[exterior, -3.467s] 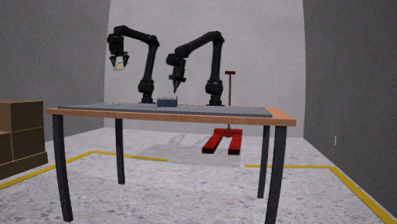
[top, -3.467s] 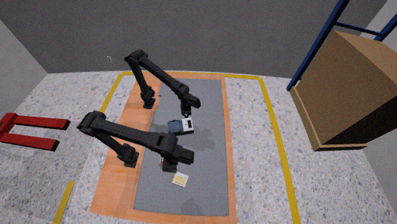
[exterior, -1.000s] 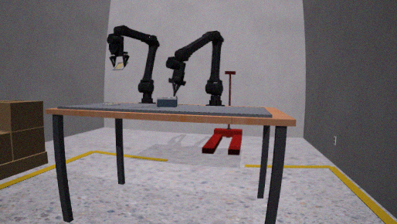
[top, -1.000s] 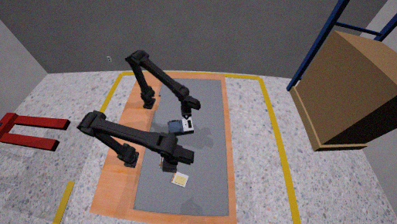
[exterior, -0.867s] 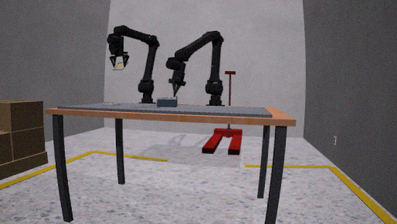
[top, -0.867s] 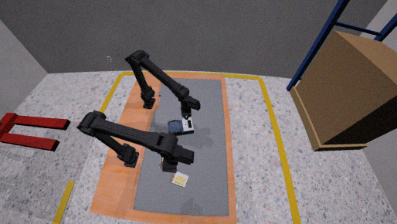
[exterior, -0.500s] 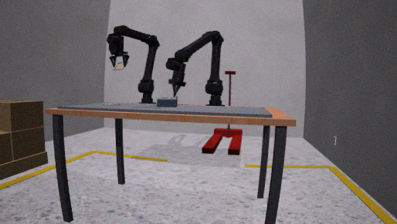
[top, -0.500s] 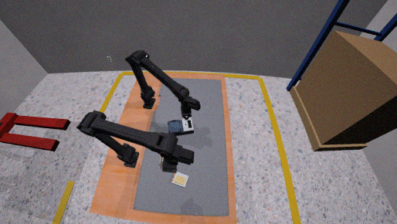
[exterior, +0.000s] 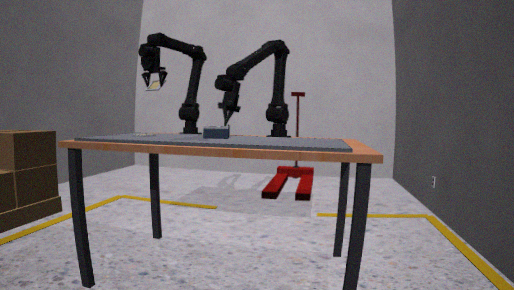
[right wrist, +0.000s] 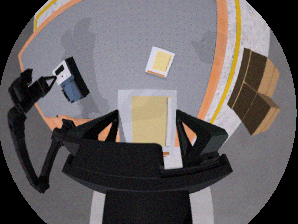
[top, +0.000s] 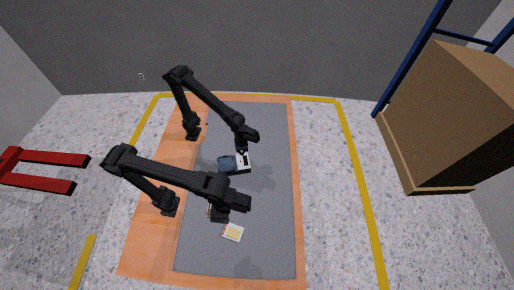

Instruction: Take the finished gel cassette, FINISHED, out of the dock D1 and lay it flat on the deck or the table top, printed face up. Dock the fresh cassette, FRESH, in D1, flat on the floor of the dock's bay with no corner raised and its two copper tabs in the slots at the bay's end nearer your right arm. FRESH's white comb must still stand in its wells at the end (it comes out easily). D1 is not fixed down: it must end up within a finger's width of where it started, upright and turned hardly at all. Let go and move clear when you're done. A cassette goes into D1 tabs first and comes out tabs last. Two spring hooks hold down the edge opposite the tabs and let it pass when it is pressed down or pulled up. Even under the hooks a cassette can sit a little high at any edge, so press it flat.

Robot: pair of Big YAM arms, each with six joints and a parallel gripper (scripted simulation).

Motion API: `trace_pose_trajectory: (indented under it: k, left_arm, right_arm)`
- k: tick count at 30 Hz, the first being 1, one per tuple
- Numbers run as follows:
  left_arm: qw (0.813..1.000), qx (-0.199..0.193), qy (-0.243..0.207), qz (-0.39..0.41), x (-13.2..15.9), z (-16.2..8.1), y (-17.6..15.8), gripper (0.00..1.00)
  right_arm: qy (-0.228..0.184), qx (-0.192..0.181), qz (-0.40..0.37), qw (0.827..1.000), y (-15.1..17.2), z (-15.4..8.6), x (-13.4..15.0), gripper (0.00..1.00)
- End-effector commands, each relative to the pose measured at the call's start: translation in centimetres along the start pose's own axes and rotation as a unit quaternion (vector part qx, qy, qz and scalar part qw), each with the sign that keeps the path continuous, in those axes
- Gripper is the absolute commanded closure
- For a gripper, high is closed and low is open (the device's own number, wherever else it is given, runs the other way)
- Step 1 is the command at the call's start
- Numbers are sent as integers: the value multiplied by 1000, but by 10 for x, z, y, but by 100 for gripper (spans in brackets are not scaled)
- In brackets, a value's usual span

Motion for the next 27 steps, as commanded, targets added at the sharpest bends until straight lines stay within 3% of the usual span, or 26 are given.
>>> trace_pose_trajectory:
  k: [1,27]
  left_arm:
    - [1000,-2,0,-1,1,10,-3,100]
    - [1000,-2,0,-1,7,16,5,100]
  right_arm:
    - [-24,4,-4,1000,-4,-22,-5,100]
    - [-24,4,-4,1000,-4,-22,-5,100]
Point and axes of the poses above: on each arm, the point where the finger pads meet when closed, its own z axis out along the fingers, its own y axis across the jaws, x = y × z, the point moved 2 cm from there along -z, back along the fingers, and after that the axes turned 2 degrees about -z, right-handed, at the moved point
